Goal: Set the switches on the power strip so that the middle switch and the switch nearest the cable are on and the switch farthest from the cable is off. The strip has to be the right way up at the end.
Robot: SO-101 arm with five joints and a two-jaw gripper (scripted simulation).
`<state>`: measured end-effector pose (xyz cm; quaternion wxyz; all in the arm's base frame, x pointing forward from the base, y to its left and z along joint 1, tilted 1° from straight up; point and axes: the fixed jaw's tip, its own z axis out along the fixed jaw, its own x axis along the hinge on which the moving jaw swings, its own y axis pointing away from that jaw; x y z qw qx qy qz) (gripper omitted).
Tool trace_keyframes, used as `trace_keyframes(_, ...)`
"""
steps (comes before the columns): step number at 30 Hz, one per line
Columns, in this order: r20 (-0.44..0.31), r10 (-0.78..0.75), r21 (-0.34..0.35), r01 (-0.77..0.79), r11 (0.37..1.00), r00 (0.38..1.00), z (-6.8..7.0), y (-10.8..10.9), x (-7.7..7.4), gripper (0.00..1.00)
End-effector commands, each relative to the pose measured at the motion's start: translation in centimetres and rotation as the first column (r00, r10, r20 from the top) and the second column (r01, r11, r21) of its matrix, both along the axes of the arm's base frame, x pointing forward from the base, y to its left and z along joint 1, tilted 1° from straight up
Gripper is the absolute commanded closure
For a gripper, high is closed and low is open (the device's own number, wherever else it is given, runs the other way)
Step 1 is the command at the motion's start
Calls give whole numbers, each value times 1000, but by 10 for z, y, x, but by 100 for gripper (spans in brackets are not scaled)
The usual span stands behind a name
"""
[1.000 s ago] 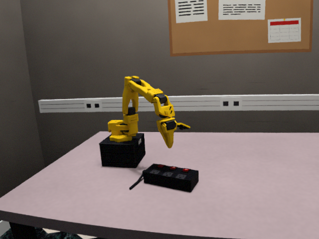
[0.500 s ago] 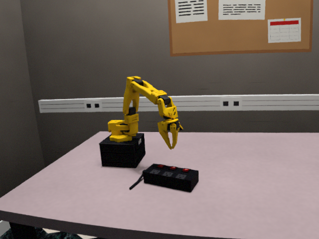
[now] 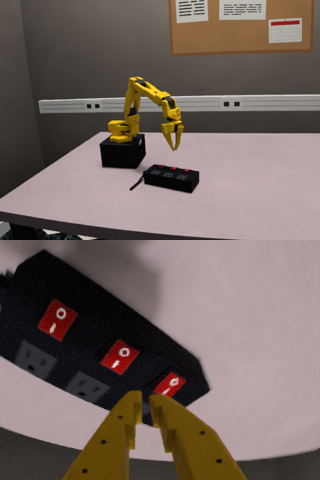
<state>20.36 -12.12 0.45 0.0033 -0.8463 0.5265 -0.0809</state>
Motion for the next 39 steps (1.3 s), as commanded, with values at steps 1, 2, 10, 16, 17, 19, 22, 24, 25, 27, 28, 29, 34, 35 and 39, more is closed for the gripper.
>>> trace_keyframes(1,-41,144,6,-144,990,989,-4,4,1,100)
trace_keyframes(2,-41,144,6,-144,990,989,-4,4,1,100)
trace_keyframes(10,-81,466,-4,-468,884,881,-7,9,5,100)
trace_keyframes(16,-106,660,-1,-664,748,743,-10,13,8,100)
trace_keyframes(17,-110,688,0,-692,722,717,-10,13,9,100)
trace_keyframes(19,-110,688,0,-692,722,717,-10,13,9,100)
trace_keyframes(22,-120,763,4,-768,640,635,-12,15,10,100)
trace_keyframes(24,-126,806,7,-812,583,578,-12,17,11,100)
trace_keyframes(25,-129,826,8,-832,554,549,-13,17,12,100)
trace_keyframes(27,-134,861,12,-868,496,490,-13,19,13,100)
trace_keyframes(28,-136,877,14,-884,467,461,-14,19,13,100)
trace_keyframes(29,-138,892,16,-899,437,431,-14,20,14,100)
trace_keyframes(34,-146,947,26,-956,293,287,-16,23,16,100)
trace_keyframes(35,-146,947,26,-956,293,287,-16,23,16,100)
trace_keyframes(39,-149,968,31,-977,210,203,-17,25,17,100)
